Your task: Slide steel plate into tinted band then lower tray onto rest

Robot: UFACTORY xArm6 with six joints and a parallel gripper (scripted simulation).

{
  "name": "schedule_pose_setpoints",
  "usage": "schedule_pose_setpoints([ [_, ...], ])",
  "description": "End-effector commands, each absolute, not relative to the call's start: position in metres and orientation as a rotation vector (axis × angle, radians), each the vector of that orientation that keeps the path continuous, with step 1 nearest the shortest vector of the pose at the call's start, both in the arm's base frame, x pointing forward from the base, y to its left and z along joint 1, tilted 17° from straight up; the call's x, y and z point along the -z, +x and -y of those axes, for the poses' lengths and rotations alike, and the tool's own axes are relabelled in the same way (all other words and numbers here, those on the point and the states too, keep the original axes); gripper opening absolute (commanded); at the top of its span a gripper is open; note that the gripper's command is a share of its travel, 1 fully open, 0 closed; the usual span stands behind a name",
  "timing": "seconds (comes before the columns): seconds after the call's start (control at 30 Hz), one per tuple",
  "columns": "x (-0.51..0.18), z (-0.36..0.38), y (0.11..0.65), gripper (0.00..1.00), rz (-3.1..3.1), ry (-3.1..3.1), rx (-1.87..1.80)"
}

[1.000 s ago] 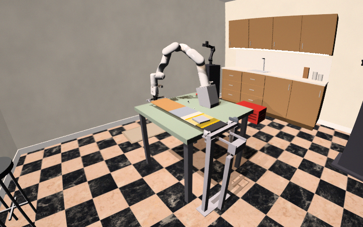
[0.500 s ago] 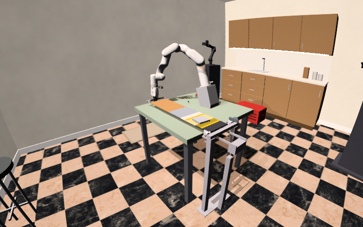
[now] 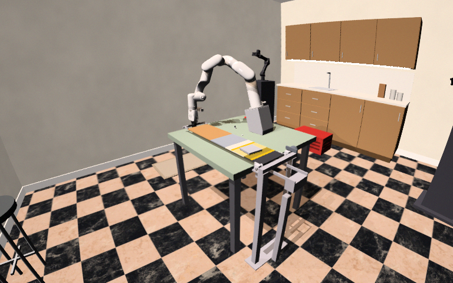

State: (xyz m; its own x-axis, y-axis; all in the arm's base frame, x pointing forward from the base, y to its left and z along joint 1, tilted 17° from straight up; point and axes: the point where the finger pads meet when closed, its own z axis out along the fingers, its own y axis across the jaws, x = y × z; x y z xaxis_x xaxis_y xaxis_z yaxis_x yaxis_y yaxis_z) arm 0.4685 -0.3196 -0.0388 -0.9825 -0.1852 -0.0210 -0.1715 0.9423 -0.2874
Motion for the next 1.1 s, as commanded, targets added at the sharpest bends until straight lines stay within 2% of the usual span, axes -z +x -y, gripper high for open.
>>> schedule_pose_setpoints([
  [0.0, 0.0374, 0.3202, 0.4698, 0.0, -3.045, -0.28, 0.447],
  [0.37, 0.0374, 0.3202, 0.4698, 0.0, -3.045, -0.28, 0.447],
  [0.4, 0.0374, 0.3202, 0.4698, 0.41, -3.045, -0.28, 0.447],
  [1.07, 0.0374, 0.3202, 0.4698, 0.41, -3.045, -0.28, 0.447],
])
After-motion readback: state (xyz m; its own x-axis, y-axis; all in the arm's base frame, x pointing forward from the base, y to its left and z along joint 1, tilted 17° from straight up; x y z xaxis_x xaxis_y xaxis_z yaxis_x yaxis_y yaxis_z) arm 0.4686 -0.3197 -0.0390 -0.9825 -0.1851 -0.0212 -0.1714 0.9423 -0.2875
